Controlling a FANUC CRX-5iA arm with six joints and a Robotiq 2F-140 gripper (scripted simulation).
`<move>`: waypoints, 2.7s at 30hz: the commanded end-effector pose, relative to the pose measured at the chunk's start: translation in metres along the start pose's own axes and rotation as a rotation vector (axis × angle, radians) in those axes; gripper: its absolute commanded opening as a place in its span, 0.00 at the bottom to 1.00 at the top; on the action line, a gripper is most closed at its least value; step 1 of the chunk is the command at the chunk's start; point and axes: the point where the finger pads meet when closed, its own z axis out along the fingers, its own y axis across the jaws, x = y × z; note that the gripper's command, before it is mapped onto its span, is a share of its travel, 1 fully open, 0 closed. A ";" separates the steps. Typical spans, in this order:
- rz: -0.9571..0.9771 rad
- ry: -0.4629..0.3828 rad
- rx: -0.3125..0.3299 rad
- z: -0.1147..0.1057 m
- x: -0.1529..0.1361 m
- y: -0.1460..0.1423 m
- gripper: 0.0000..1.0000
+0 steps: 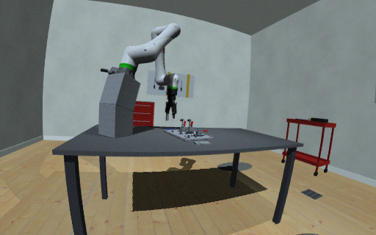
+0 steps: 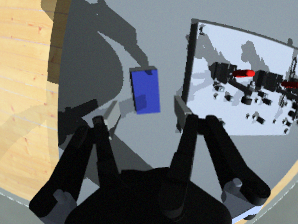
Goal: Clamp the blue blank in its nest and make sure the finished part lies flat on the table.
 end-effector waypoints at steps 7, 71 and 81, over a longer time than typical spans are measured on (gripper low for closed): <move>0.000 0.000 0.000 0.028 0.001 0.000 0.58; 0.000 0.000 0.000 0.069 0.001 0.000 0.58; 0.000 0.000 0.000 0.069 0.001 0.000 0.00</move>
